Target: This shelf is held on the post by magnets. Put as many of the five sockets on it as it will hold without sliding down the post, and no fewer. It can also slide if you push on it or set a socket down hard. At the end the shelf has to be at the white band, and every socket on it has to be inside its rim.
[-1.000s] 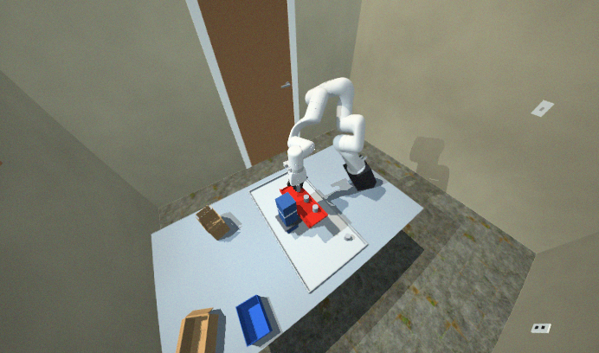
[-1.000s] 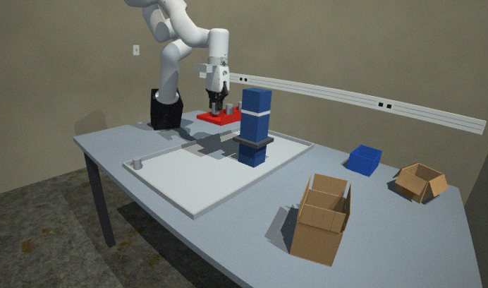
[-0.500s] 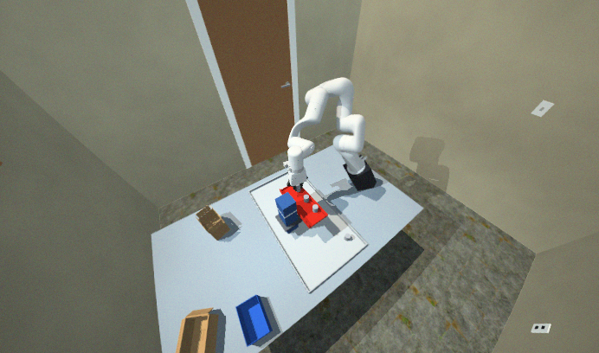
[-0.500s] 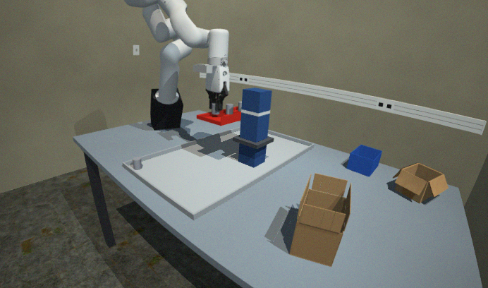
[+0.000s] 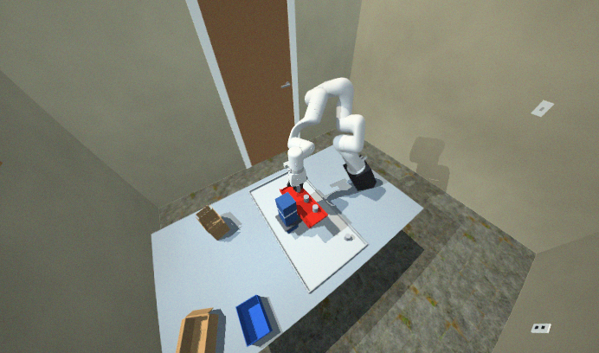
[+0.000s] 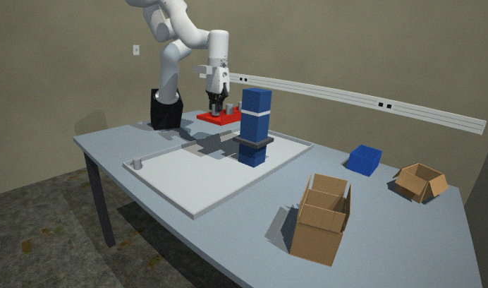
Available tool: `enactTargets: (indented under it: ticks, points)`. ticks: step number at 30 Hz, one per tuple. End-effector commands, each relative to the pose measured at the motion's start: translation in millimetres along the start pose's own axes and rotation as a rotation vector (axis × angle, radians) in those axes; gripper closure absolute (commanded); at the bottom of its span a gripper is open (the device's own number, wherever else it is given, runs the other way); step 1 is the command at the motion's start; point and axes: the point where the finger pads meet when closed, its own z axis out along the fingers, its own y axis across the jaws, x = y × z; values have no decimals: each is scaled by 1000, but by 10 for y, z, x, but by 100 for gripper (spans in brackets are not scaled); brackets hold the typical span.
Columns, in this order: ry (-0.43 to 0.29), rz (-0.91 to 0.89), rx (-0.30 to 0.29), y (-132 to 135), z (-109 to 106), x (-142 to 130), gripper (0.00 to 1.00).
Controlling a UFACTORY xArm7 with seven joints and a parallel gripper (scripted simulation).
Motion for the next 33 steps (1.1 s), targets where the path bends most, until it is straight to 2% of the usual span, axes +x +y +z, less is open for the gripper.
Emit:
enactTargets:
  ticks: [1, 33]
  points:
    - [-1, 0, 4, -14, -10, -1, 100]
    - [-1, 0, 4, -11, 61, -1, 100]
